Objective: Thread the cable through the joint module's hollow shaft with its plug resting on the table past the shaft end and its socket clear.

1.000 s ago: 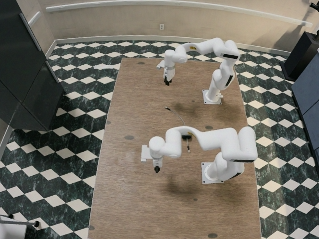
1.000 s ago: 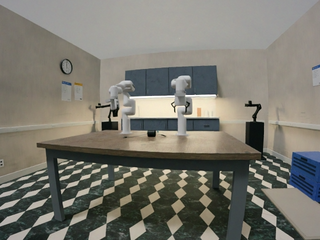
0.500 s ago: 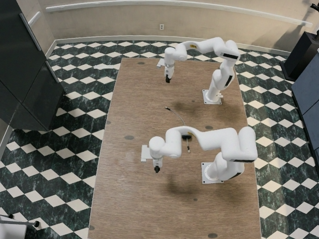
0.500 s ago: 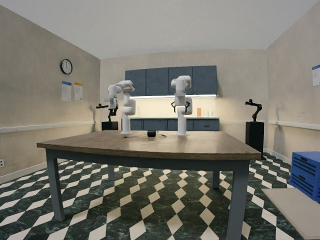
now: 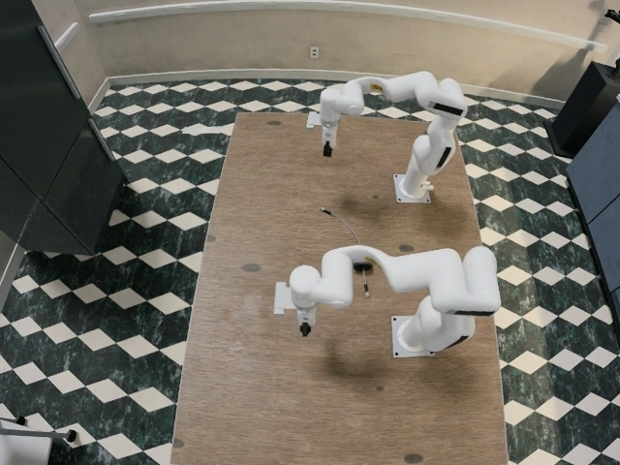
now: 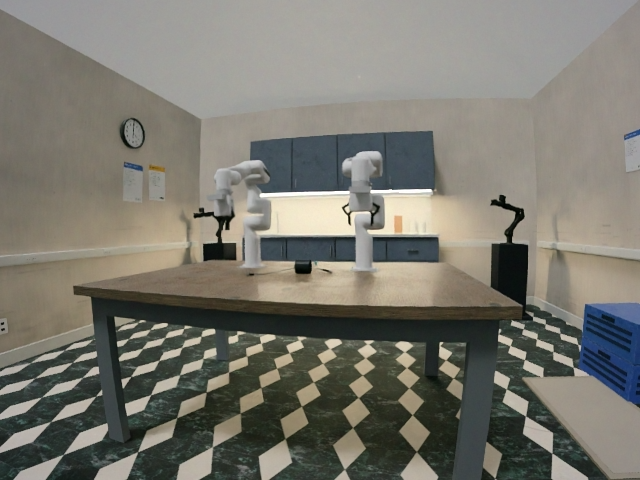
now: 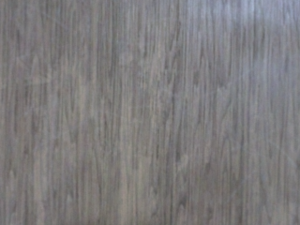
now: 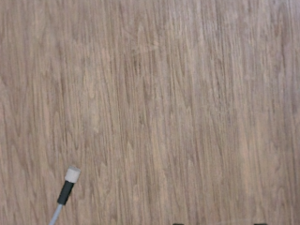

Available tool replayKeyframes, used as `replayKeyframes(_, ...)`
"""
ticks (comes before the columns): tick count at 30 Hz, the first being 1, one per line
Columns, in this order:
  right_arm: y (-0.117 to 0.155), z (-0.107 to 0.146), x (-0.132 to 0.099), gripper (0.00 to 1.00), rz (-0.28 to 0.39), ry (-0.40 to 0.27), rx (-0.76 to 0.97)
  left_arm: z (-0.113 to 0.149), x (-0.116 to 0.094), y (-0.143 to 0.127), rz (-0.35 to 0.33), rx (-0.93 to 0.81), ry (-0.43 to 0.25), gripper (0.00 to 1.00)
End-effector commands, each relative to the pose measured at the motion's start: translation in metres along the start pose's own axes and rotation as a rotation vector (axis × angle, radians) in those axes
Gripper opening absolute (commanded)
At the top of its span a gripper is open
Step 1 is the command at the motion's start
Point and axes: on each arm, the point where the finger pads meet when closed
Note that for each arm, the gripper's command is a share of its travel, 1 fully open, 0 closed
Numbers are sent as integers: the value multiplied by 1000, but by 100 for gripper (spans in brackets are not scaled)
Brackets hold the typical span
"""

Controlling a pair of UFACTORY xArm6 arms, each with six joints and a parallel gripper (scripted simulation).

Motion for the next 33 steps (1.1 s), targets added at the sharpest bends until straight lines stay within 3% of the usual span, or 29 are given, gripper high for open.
replayKeyframes(1,4,-5,-8,35,-1,20,-55,-4,-7,-2,0,-1,22,100)
replayKeyframes(33,7,-6,-10,35,5,22,-125,-4,-7,-2,0,-1,22,100)
Point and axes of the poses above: on each arm, the point where the finger pads meet when closed, its own x axis out along the fingers, its own y axis across the jaws, z = x × y, and after that the axes turned 12 degrees about x, right-handed
